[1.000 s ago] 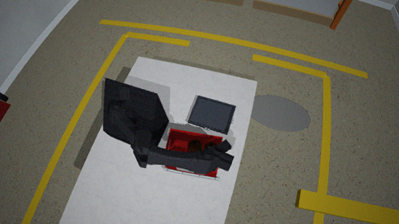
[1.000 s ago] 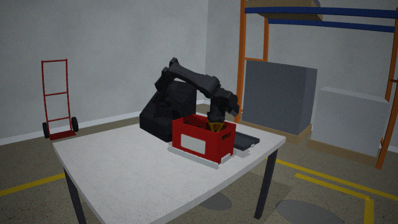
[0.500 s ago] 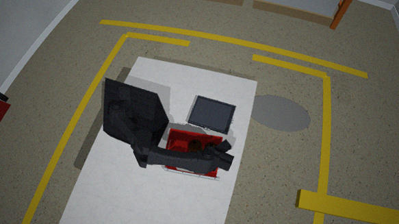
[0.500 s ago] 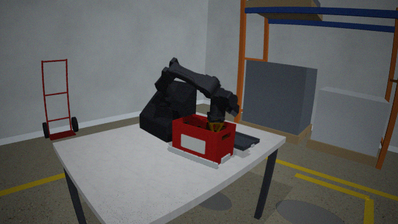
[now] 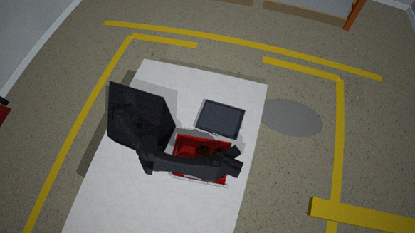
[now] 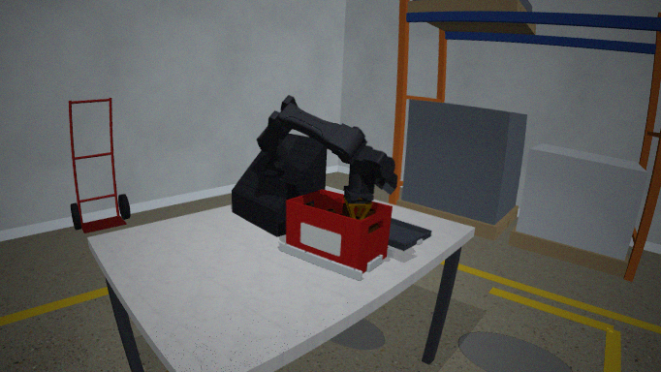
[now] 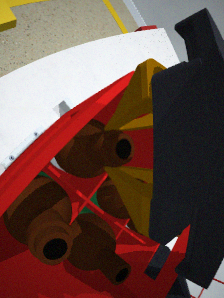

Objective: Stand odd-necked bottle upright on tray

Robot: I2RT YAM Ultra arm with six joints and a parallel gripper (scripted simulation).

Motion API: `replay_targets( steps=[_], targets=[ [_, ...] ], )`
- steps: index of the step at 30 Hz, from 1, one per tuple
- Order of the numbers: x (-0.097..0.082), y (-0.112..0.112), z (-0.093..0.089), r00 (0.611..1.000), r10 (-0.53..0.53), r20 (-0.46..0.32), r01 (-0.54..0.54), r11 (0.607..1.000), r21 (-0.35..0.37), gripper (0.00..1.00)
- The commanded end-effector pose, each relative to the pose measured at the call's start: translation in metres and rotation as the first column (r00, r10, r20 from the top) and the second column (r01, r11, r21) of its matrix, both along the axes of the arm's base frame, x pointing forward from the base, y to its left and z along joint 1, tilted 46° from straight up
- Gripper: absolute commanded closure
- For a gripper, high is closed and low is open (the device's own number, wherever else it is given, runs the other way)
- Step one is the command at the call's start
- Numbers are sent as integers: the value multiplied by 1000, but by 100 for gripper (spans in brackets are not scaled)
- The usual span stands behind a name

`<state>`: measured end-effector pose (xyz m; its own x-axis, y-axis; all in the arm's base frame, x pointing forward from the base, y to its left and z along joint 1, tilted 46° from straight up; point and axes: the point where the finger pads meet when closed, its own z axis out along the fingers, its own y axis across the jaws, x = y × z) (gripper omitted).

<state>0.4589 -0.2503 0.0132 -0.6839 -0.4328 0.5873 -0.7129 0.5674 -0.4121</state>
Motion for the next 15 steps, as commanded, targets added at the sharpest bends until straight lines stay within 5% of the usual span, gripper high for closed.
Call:
replay_targets(
  steps=[1, 2, 15],
  targets=[
    [8, 10, 11, 999, 24, 29, -24, 1000, 2, 100],
    [8, 10, 11, 999, 24, 29, -24, 1000, 2, 39],
    [9, 10, 11, 999, 24, 35, -24, 1000, 0, 39]
  ],
)
